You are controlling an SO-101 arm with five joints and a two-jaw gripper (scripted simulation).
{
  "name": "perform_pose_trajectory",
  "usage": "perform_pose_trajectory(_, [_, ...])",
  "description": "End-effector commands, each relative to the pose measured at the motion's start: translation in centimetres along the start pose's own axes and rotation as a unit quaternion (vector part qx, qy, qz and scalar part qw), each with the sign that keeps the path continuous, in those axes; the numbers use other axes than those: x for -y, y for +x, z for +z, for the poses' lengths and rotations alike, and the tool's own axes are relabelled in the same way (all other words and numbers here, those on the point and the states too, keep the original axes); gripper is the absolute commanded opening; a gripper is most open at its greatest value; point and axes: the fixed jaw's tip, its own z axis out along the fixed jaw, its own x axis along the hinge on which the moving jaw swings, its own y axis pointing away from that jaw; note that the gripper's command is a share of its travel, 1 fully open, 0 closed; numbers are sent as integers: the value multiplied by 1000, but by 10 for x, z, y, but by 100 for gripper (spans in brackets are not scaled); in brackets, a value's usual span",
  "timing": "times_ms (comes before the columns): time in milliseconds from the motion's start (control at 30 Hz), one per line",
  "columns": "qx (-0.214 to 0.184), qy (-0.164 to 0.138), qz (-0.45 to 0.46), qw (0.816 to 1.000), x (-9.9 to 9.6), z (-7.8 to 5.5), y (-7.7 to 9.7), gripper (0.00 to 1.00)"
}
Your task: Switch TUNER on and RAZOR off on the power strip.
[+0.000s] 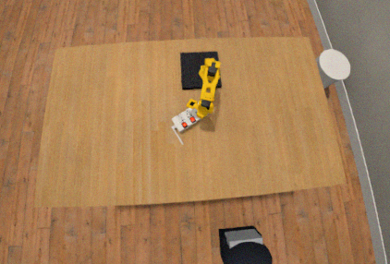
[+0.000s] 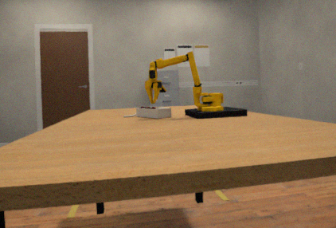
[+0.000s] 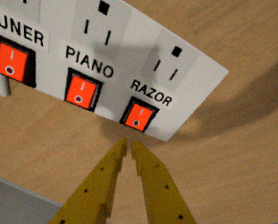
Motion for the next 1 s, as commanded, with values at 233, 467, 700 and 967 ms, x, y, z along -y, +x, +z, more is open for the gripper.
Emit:
perform_pose_trajectory(233, [1,4,-6,1000,1,7,1,0])
perform_pose_trajectory(467, [1,4,-6,1000,1,8,1,0])
perform_pose_trajectory(700, [1,4,-6,1000,2,9,1,0])
perform_pose_trajectory(967, [1,4,-6,1000,5,15,0,0])
